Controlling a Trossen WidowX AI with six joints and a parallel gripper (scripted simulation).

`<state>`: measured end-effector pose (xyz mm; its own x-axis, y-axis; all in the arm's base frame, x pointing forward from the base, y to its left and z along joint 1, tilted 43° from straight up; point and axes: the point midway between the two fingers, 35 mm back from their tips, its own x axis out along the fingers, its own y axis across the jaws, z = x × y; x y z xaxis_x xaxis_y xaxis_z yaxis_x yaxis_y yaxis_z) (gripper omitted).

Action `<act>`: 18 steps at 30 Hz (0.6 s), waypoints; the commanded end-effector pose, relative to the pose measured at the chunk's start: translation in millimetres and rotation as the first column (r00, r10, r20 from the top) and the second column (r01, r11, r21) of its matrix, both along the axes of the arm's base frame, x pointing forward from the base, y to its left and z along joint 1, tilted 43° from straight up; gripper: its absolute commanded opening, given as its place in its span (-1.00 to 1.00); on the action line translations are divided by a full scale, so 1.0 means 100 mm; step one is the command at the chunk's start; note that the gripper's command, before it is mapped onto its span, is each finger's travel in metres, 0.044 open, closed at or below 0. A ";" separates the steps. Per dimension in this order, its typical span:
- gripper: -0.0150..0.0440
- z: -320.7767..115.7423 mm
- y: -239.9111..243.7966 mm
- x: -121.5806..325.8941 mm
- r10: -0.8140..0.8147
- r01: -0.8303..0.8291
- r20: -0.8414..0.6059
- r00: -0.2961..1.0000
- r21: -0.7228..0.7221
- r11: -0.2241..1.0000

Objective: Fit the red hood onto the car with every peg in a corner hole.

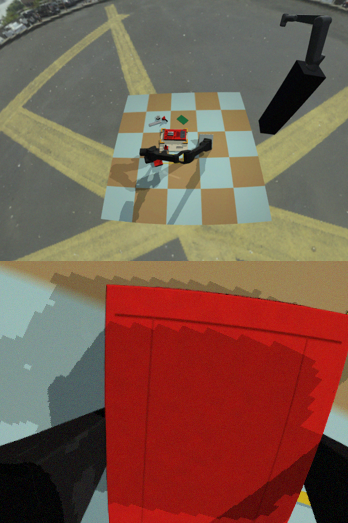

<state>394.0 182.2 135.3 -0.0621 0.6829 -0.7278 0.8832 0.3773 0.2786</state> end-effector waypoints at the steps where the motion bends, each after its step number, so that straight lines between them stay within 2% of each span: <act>1: 0.55 0.00 0.00 0.00 0.001 -0.001 0.001 1.000 0.000 1.000; 3: 0.51 0.00 0.00 0.00 0.001 -0.001 0.001 1.000 0.000 1.000; 14: -0.47 0.11 -0.10 0.01 0.000 0.000 0.000 1.000 -0.001 1.000; 18: -0.49 0.18 -0.17 0.02 0.000 0.000 0.000 1.000 -0.001 1.000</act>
<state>393.1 171.9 144.9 -0.0701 0.6801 -0.7298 0.8856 0.3792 0.2682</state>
